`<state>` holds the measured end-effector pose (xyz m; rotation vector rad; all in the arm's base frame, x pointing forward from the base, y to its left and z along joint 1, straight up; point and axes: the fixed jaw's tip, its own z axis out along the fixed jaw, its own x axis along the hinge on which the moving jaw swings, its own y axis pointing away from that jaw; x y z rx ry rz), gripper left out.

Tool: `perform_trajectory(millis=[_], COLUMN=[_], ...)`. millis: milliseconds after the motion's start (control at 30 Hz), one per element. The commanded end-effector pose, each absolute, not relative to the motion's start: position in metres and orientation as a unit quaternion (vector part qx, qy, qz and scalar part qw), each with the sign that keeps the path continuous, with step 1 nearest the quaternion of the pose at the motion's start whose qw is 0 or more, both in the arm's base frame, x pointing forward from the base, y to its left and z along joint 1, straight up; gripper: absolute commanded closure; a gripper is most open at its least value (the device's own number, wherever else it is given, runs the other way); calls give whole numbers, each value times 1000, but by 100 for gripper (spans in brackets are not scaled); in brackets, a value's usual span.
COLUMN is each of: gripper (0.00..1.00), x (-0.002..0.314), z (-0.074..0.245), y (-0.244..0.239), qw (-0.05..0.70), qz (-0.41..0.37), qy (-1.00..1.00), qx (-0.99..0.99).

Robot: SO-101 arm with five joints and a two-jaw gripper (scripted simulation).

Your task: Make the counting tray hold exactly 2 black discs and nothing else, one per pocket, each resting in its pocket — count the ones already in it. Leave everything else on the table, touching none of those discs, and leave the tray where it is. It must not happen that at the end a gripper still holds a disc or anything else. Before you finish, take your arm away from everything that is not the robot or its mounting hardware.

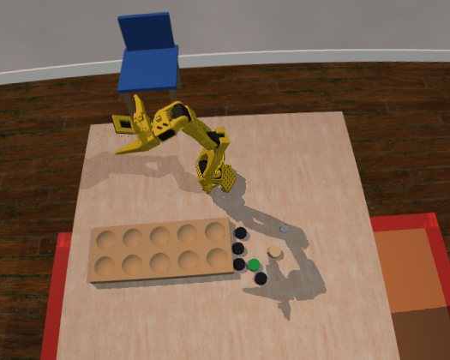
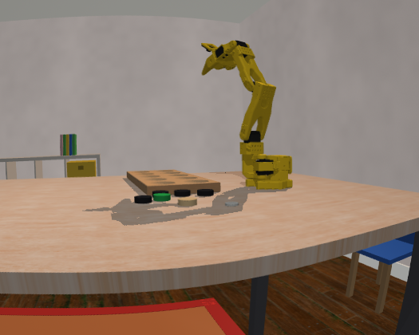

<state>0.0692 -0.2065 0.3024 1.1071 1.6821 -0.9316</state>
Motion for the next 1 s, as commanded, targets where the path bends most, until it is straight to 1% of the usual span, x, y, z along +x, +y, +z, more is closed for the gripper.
perform_trajectory(millis=[0,533,567,967], gripper=[0,0,0,0], x=[69,69,72,93], z=[303,303,293,281], y=[-206,-206,-210,-204], qw=[446,446,430,418], qz=[-376,-376,-363,-358], qy=[678,678,694,745], qx=[447,447,449,377])
